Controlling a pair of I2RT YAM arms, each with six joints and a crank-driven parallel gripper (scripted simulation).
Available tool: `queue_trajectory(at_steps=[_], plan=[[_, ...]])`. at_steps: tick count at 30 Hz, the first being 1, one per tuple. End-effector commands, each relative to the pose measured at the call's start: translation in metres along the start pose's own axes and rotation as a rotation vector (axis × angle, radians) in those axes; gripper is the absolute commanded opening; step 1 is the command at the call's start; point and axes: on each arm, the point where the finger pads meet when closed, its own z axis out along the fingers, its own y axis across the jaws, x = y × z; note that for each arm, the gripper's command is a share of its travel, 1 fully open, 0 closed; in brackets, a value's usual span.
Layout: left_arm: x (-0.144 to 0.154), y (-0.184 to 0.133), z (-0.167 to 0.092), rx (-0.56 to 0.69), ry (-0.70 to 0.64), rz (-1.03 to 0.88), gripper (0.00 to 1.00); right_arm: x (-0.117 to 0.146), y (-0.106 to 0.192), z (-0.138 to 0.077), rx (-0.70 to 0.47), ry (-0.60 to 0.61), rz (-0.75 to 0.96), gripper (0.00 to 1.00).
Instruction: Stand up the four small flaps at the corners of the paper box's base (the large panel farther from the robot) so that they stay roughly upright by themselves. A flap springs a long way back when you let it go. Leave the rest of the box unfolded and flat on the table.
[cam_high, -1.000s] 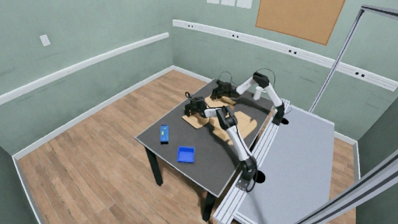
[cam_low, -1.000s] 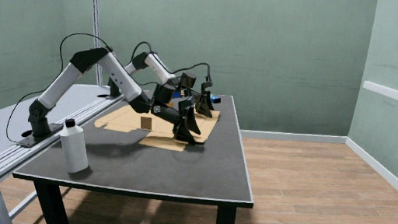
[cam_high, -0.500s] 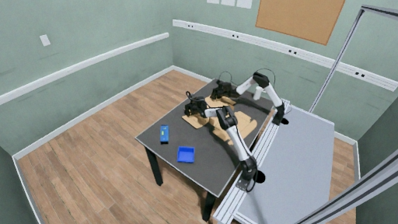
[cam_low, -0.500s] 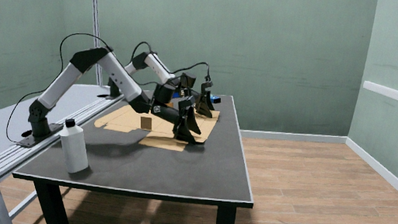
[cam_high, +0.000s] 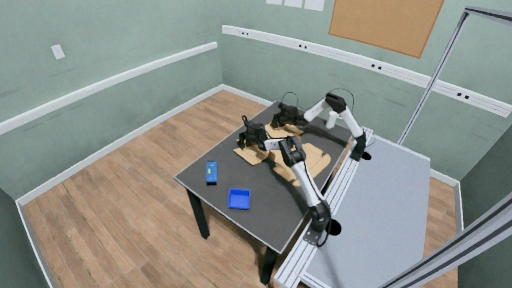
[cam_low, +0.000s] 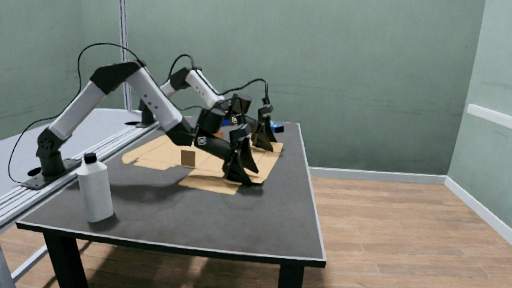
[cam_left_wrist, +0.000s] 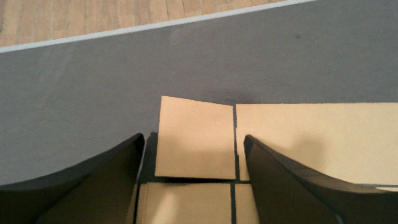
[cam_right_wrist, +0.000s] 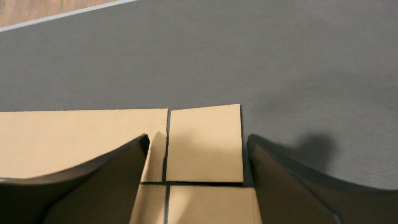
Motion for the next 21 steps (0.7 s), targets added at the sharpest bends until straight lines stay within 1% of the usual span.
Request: queue_trajectory(at_steps=[1,3,5,21], plan=[[0.019,-0.005,0.006,-0.012,0.028,0.051,0.81,0.026,-0.008,0.002,0.021,0.04,-0.009,0.81],[0.019,-0.003,0.006,-0.014,0.028,0.051,0.81,0.026,-0.009,0.002,0.022,0.041,-0.009,0.81],[0.019,-0.003,0.006,-0.015,0.028,0.051,0.81,0.014,0.002,0.005,0.012,0.02,-0.001,0.81],[0.019,-0.004,0.006,-0.011,0.028,0.051,0.81,0.018,0.011,0.005,0.001,0.022,-0.002,0.81]])
